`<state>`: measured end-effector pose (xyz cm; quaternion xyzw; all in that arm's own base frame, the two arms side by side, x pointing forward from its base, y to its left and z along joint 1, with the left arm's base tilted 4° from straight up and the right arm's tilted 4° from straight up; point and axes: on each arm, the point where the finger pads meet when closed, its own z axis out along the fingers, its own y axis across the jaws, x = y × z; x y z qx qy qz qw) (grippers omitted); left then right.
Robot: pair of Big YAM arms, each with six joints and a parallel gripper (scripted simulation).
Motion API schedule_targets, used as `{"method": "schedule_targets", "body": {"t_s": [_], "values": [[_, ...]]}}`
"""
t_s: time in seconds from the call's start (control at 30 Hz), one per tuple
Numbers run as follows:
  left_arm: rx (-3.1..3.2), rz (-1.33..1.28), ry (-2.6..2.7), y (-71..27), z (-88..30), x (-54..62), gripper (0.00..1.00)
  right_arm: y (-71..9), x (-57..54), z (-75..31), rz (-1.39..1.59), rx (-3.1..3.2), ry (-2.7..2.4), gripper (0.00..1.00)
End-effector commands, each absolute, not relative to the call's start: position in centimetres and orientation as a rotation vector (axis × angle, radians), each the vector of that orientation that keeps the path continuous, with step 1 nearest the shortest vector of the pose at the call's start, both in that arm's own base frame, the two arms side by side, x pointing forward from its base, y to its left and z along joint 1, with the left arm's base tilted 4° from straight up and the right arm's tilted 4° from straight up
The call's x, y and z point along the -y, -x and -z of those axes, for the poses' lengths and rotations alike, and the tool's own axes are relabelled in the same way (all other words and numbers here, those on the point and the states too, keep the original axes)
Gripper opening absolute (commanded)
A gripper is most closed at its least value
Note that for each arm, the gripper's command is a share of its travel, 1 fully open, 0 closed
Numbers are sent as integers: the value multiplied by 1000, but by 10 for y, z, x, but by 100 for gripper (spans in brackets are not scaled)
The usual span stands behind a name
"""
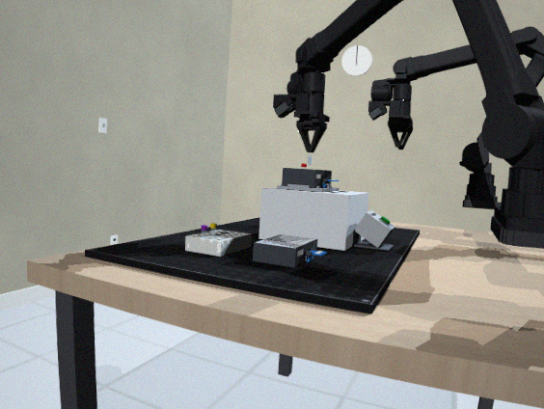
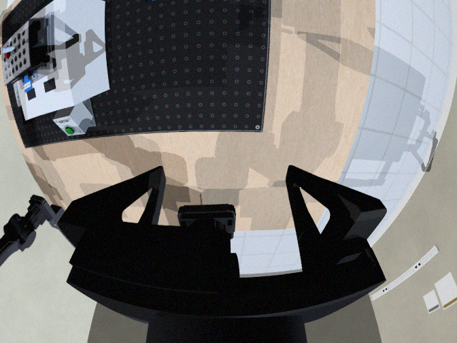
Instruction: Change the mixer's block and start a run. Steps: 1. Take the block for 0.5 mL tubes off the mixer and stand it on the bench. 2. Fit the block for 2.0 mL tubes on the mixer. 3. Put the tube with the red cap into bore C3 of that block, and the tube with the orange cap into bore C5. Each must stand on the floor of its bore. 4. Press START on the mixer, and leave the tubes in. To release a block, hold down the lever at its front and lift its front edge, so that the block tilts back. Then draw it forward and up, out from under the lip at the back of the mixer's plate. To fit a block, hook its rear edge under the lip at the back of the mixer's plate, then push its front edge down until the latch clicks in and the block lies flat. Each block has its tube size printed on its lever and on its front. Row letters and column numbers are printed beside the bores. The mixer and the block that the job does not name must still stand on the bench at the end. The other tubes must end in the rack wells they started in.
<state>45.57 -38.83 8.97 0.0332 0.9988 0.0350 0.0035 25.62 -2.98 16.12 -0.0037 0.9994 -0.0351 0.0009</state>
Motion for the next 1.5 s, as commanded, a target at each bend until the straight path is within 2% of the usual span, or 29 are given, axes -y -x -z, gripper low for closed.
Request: {"method": "schedule_targets", "body": {"t_s": [0.0,0.73,1.47], "values": [[-3110,-89,-101,-466,-93,387,9,-278,32,-188,109,-3069,-9,100],[-3147,-142,-137,-453,-65,392,9,-277,31,-185,108,-3075,-8,100],[-3071,-37,-96,-477,-113,396,9,-263,30,-167,104,-3123,-6,100]]}}
